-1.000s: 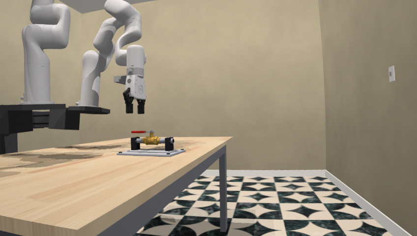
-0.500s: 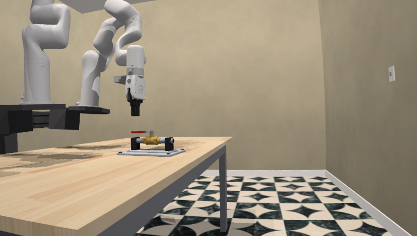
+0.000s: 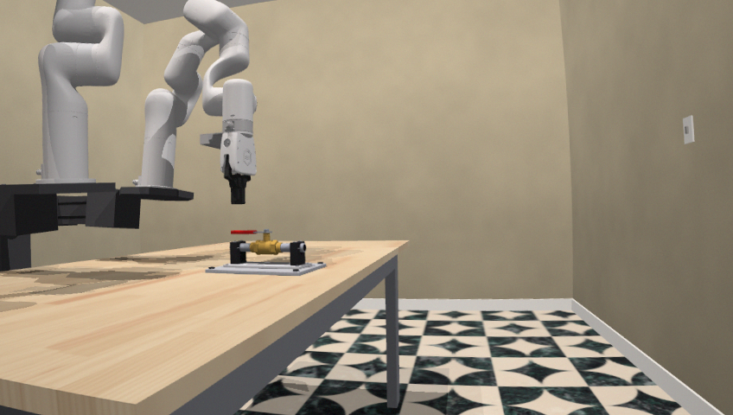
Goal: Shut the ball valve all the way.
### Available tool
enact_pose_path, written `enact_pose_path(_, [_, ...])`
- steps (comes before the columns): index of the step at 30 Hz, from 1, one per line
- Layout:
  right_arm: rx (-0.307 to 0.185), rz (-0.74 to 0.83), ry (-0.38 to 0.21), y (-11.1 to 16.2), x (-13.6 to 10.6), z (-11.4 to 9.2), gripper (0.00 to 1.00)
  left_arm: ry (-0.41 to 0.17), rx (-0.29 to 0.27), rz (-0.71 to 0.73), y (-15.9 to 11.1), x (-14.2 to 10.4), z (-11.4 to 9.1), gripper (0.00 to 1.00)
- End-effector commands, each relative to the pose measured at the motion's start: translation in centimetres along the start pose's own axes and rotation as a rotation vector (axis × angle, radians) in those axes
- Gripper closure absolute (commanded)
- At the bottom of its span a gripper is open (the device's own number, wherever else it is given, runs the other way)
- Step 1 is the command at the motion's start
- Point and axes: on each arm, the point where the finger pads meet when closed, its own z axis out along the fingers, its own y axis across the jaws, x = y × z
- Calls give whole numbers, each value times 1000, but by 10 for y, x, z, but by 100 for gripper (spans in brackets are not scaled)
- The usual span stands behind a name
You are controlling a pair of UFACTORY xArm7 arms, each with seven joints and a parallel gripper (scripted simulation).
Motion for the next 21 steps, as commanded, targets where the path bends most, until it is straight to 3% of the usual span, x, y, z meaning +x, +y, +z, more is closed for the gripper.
enact_pose_path(1, [1, 0, 5, 0, 1, -2, 0, -4, 2, 0, -1, -1, -1, 100])
enact_pose_path(18, [1, 0, 5, 0, 1, -2, 0, -4, 2, 0, -1, -1, -1, 100])
enact_pose_path(19, [1, 0, 5, 0, 1, -2, 0, -4, 2, 0, -1, -1, -1, 31])
enact_pose_path(21, [1, 0, 5, 0, 1, -2, 0, -4, 2, 0, -1, -1, -1, 31])
